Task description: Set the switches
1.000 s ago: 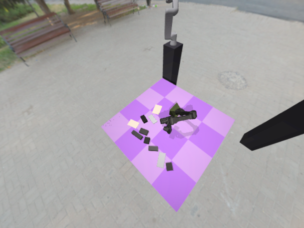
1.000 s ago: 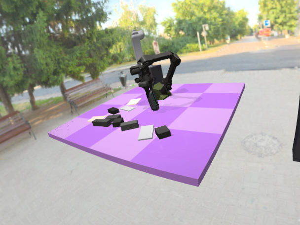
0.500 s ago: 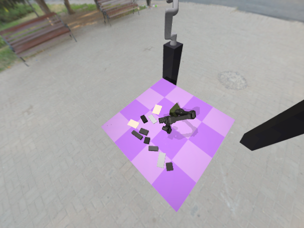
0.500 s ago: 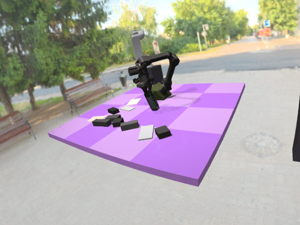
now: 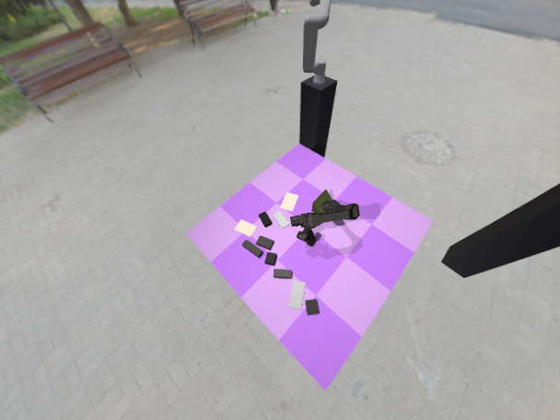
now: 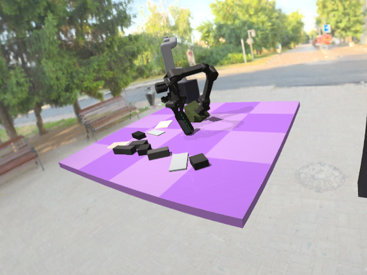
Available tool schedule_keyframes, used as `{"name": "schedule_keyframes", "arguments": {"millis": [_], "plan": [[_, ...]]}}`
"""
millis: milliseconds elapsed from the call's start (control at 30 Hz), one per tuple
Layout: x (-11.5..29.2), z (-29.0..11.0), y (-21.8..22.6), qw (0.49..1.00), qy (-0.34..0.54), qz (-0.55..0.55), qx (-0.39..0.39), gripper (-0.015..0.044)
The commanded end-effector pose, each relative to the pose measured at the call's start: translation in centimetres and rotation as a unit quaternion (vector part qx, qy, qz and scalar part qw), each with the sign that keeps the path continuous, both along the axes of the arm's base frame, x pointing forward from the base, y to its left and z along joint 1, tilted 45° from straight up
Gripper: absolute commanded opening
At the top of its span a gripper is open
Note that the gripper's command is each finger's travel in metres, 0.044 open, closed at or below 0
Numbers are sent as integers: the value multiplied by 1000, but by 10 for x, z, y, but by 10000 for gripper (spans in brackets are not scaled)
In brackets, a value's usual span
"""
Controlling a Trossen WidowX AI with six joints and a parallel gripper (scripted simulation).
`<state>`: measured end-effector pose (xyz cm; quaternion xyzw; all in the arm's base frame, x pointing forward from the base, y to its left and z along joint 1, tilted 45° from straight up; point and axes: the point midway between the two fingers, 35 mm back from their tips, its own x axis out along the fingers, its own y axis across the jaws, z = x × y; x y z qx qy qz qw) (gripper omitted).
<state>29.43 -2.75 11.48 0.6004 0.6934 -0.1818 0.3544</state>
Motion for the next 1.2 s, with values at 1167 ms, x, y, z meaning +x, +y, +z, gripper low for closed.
{"name": "schedule_keyframes", "arguments": {"millis": [1167], "plan": [[8, -28, -14, 1000, 1, 4, -2, 335]]}}
